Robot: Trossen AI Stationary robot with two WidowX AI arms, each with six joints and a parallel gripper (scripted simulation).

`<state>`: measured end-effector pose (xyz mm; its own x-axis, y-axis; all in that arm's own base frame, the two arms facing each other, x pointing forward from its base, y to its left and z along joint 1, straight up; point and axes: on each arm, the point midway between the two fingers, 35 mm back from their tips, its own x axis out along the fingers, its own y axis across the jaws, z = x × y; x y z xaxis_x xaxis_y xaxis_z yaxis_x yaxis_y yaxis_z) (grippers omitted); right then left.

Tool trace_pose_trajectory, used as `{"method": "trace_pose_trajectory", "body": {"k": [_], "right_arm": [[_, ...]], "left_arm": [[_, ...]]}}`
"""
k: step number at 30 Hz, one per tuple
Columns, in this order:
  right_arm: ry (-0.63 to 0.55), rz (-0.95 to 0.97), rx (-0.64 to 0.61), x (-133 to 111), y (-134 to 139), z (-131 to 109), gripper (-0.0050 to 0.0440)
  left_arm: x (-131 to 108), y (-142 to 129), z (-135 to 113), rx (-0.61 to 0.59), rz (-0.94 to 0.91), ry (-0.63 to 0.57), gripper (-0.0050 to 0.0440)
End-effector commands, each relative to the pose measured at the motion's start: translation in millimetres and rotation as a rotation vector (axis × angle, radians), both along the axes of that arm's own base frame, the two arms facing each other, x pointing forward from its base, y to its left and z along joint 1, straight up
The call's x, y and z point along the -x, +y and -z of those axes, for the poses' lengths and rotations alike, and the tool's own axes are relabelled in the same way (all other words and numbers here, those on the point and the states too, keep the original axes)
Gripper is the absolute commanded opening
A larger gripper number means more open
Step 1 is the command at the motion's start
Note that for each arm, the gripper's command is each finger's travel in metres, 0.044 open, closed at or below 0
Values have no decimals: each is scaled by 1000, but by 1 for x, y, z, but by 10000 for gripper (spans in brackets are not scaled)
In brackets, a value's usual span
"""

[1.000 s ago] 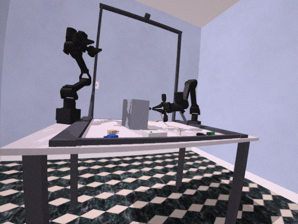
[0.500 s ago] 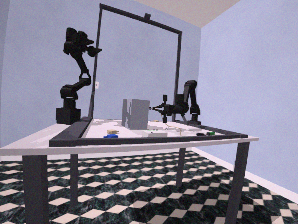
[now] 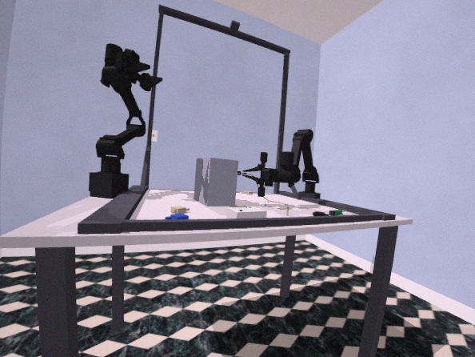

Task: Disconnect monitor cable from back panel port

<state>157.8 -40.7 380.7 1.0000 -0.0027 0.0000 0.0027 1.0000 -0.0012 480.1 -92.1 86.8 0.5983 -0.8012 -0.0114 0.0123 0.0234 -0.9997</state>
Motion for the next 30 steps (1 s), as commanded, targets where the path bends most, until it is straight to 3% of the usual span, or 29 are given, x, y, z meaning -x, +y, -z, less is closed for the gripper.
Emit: {"method": "trace_pose_trajectory", "body": {"k": [1, 2, 4, 15, 25, 30], "right_arm": [[-1, -3, 4, 0, 1, -3, 440], [-1, -3, 4, 0, 1, -3, 440], [-1, -3, 4, 0, 1, -3, 440], [-1, -3, 4, 0, 1, -3, 440], [-1, -3, 4, 0, 1, -3, 440], [-1, -3, 4, 0, 1, -3, 440]], "left_arm": [[-2, 0, -9, 5, -1, -19, 144], [-2, 0, -9, 5, -1, -19, 168], [-2, 0, -9, 5, -1, -19, 168], [-2, 0, -9, 5, -1, -19, 432], [-2, 0, -10, 2, -2, -20, 440], [-8, -1, -13, -106, -29, -64, 440]]}}
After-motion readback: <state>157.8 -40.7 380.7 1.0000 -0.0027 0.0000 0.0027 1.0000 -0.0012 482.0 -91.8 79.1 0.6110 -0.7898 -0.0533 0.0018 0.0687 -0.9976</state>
